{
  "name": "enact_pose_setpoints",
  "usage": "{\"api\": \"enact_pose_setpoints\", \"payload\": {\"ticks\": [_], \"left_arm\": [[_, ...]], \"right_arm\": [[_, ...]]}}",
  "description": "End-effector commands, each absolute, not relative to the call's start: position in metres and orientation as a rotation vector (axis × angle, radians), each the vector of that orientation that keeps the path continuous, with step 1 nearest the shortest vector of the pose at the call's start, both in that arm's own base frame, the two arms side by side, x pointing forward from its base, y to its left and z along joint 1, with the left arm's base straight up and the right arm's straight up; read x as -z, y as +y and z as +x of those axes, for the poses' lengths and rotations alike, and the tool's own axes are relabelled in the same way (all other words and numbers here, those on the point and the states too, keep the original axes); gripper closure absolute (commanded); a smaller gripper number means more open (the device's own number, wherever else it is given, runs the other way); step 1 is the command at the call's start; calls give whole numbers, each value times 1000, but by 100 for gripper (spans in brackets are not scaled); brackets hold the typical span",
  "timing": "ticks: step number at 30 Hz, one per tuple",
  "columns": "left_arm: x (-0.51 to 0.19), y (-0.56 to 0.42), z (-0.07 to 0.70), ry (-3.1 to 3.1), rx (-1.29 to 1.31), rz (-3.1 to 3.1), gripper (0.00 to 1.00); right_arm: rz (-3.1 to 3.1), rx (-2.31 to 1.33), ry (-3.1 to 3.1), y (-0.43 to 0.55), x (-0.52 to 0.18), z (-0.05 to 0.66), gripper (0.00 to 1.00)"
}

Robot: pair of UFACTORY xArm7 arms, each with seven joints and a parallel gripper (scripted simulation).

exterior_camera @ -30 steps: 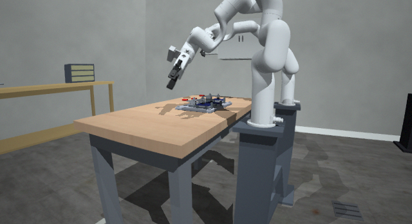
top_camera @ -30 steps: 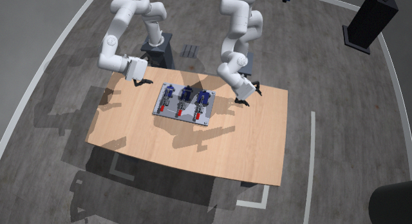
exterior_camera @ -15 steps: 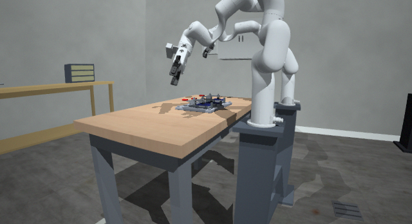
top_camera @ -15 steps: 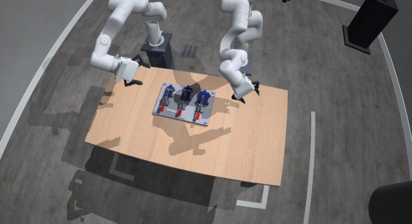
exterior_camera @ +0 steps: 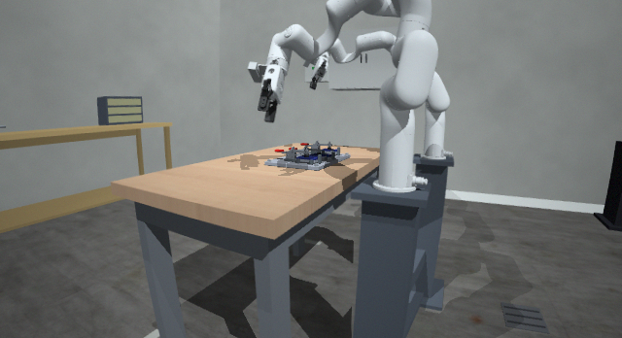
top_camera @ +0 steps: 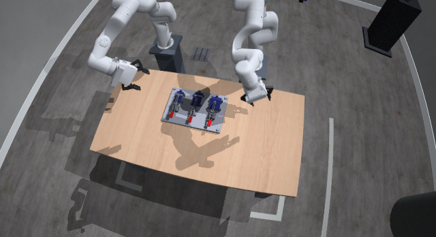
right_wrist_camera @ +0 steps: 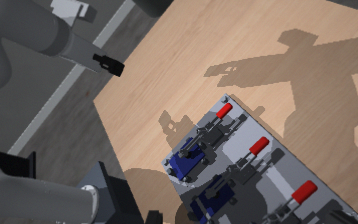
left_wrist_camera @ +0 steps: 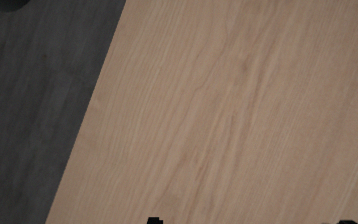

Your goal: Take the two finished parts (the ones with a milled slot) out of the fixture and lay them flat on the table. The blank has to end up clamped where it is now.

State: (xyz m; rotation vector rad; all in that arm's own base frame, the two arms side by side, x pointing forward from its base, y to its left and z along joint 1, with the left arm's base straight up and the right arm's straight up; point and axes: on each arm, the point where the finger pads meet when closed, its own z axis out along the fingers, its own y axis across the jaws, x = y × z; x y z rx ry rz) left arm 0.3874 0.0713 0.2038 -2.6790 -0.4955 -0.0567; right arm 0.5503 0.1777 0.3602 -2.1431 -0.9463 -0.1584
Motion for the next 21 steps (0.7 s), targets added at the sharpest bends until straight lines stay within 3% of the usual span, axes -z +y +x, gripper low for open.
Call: {"api": "enact_pose_setpoints", "payload": {"ticks": [1,21], "left_arm": [[-212,60,390,-426,22,-2768,0],[-237,19,397,-153,-13,-3029,0]], "right_arm": [[-2181,168,-899,158,-360,554,0],[-2301,180,-714,90,-352,559,0]]}}
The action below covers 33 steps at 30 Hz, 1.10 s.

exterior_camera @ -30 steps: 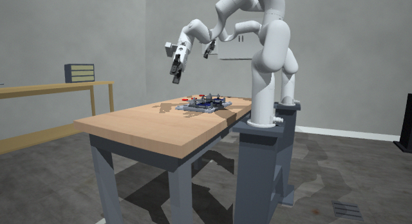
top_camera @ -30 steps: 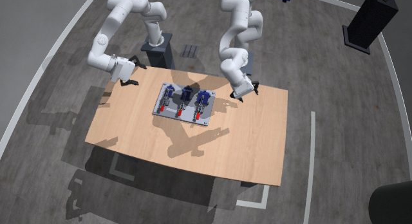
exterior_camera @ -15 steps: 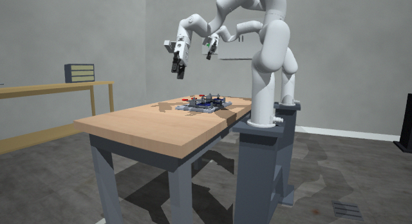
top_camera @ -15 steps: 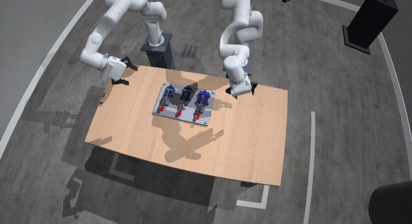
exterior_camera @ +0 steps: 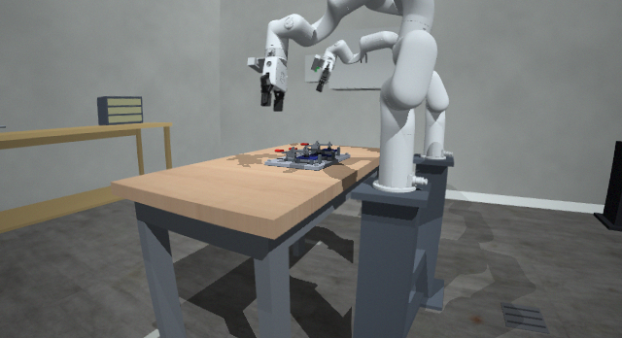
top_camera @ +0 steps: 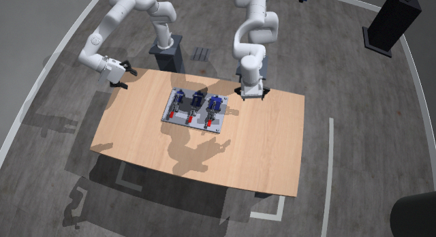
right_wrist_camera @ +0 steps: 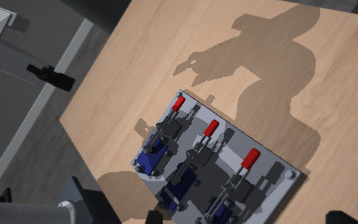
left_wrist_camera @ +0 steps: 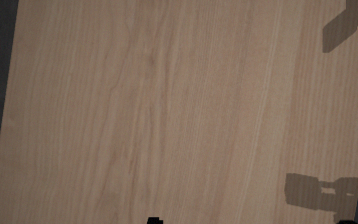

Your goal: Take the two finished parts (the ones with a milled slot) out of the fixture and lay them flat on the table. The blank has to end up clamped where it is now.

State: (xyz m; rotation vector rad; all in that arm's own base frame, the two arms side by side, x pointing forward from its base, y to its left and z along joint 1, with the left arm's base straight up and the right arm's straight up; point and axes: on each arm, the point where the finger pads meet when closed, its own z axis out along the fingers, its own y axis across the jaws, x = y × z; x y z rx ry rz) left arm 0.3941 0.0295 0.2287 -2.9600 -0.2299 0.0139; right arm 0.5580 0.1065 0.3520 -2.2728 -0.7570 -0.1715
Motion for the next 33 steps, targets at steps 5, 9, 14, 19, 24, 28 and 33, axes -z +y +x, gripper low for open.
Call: {"api": "enact_pose_setpoints", "payload": {"ticks": [5,9,14,19,24,28,33], "left_arm": [[-244,9,399,-75,-6,-3089,0],[-250,1,401,-12,4,-3134,0],[-251,-19,405,-1,-17,-3120,0],[-251,-33,406,-1,-31,-3104,0],[-251,-52,408,-2,-48,-3083,0],[-250,-66,409,-2,-58,-3068,0],[-250,-83,409,-3,-69,-3050,0]], "right_arm": [[-2328,182,-668,73,-350,559,0],[-2349,184,-631,61,-349,558,0],[-2376,186,-581,43,-346,557,0],[-2397,188,-539,29,-345,556,0],[-2423,190,-484,11,-343,553,0],[-2444,191,-440,-4,-341,551,0],[-2466,193,-388,-21,-339,548,0]]}}
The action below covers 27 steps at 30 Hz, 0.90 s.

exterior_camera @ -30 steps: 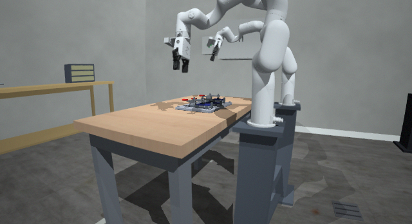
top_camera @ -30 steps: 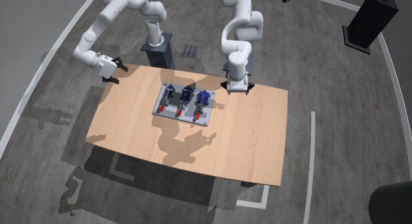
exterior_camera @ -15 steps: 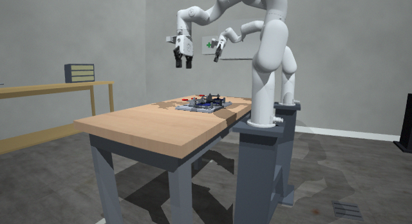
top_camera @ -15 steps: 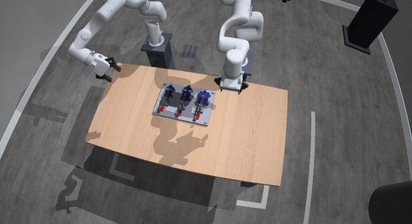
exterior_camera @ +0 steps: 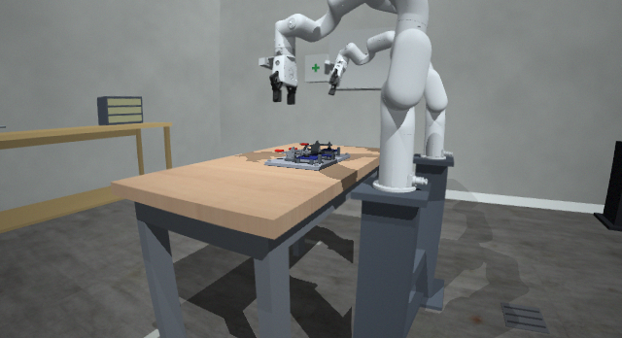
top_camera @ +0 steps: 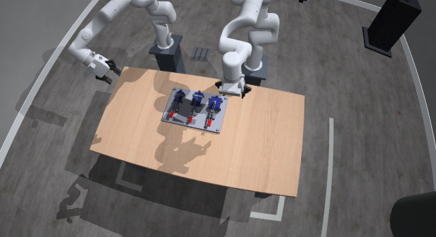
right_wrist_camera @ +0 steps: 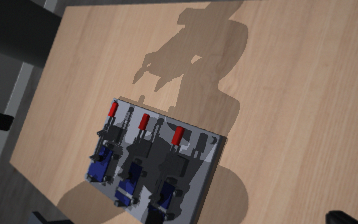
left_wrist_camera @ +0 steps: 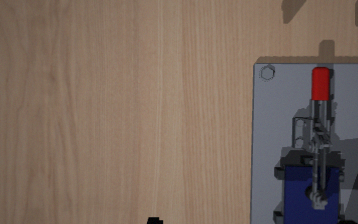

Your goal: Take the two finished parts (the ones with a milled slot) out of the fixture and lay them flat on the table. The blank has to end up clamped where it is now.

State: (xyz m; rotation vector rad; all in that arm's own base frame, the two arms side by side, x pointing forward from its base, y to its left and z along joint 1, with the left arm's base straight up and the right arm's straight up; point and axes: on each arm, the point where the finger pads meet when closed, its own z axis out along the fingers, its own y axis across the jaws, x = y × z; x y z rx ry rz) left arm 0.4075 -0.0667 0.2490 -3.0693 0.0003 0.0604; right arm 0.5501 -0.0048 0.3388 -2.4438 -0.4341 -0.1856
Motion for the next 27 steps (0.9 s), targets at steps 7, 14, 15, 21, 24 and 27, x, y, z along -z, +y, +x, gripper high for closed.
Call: {"api": "enact_pose_setpoints", "payload": {"ticks": [7,14,15,21,24,27], "left_arm": [[-249,-106,409,-3,-79,-3028,0],[-249,-120,408,-4,-83,-3015,0],[-249,-120,408,-4,-83,-3015,0],[-249,-120,408,-4,-83,-3015,0],[-249,-120,408,-4,-83,-3015,0],[-249,-120,408,-4,-83,-3015,0]], "right_arm": [[-2495,194,-317,-43,-336,542,0],[-2523,196,-241,-66,-333,536,0],[-2527,196,-229,-70,-333,535,0],[-2542,196,-185,-83,-331,530,0],[-2558,197,-134,-98,-329,525,0],[-2568,197,-101,-107,-328,521,0]]}}
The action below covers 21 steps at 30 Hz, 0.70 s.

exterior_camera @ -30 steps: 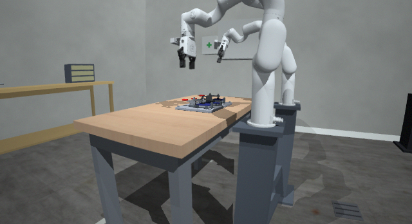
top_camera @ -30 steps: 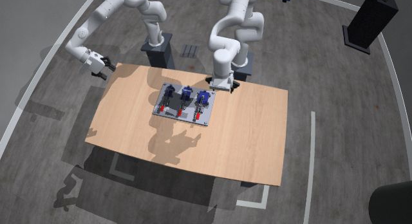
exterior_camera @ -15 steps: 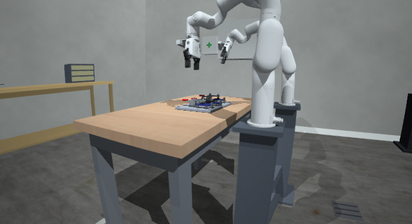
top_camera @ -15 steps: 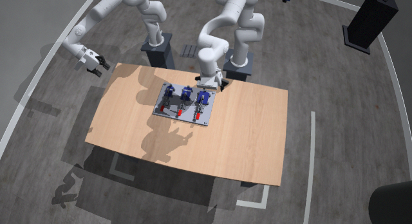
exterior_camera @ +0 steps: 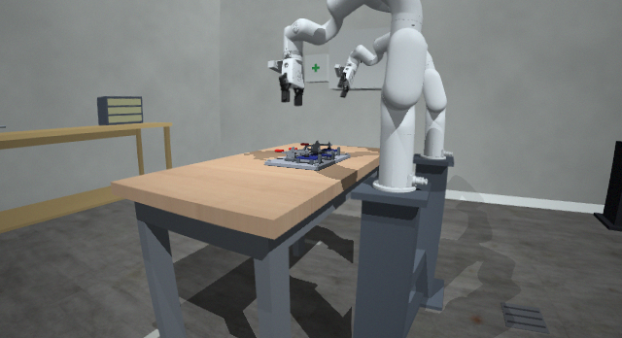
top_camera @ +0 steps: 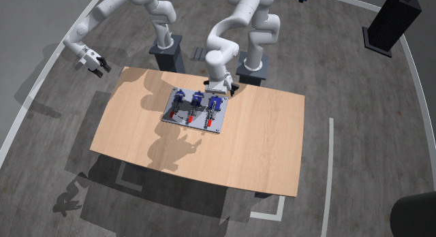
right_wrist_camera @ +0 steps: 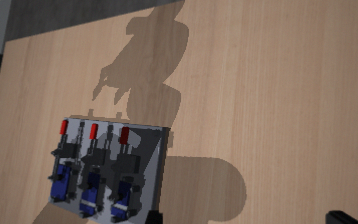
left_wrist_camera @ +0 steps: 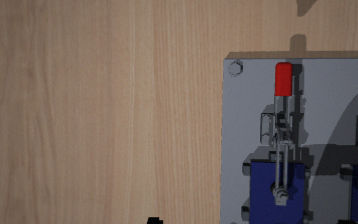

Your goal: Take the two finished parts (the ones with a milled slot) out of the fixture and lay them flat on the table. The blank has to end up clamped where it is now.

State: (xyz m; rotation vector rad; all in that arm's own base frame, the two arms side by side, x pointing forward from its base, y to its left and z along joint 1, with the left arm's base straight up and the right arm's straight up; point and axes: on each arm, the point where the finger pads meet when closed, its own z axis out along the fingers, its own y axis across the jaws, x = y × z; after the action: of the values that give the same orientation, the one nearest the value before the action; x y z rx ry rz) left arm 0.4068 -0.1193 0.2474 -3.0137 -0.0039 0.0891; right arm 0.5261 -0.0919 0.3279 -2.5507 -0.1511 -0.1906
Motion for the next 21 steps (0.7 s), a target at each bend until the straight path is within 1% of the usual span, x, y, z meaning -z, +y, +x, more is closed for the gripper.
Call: {"api": "enact_pose_setpoints", "payload": {"ticks": [1,21], "left_arm": [[-249,-120,408,-4,-83,-3015,0],[-249,-120,408,-4,-83,-3015,0]], "right_arm": [[-2572,197,-89,-111,-327,520,0],[-2627,196,136,-171,-319,489,0]]}}
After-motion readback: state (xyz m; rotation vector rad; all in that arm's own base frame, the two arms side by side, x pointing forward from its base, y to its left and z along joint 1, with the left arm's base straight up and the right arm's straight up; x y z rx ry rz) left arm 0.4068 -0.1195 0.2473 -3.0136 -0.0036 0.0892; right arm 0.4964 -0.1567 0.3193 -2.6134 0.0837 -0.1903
